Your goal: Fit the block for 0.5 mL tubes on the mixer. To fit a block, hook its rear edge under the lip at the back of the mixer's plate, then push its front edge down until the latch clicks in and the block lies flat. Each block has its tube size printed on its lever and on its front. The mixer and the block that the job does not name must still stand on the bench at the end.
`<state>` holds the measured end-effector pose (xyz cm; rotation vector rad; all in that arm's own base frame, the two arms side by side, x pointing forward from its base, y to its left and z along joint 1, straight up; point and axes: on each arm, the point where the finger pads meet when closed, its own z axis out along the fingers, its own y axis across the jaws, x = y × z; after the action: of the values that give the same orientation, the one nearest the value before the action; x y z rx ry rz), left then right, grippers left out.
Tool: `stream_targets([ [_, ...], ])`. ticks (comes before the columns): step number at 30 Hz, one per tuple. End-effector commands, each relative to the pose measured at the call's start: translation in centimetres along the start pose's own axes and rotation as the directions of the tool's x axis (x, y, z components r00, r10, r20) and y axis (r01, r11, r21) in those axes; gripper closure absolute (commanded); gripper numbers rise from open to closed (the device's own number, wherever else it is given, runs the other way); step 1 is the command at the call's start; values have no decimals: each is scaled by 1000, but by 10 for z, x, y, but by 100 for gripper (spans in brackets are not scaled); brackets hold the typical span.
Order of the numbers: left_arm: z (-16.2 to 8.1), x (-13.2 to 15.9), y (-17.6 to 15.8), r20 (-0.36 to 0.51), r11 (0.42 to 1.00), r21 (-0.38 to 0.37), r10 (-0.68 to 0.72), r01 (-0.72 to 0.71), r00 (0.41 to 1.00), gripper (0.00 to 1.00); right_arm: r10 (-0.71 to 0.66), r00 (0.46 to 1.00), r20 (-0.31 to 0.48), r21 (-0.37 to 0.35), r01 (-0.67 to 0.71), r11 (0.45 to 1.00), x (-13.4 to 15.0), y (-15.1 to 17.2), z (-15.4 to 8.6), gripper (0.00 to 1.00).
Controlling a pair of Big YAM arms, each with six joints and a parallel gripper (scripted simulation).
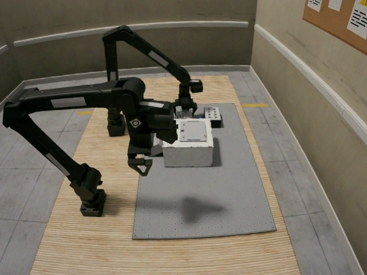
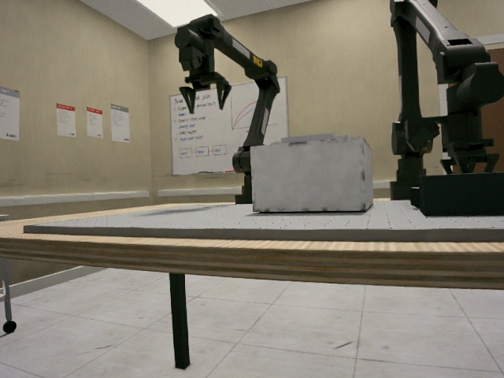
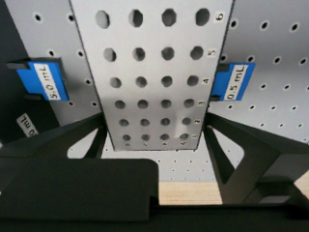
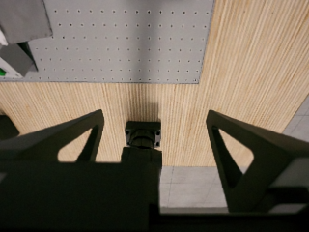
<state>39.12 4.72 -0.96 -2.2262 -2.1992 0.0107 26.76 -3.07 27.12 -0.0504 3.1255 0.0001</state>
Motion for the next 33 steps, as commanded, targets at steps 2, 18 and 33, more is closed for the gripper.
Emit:
stream_targets([
  [2,-4,4,-2,0,1000,-1,-16,16,1000,0,8,1000,14,6,-8,1000,0,-4,-9,0],
  [18,-15,7,18,-5,999,-39,-16,16,1000,100,7,1000,16,6,-7,1000,0,-4,-10,0],
  [33,-15,7,18,-5,999,-39,-16,16,1000,100,6,999,41,10,-6,1000,-6,-5,-11,0],
])
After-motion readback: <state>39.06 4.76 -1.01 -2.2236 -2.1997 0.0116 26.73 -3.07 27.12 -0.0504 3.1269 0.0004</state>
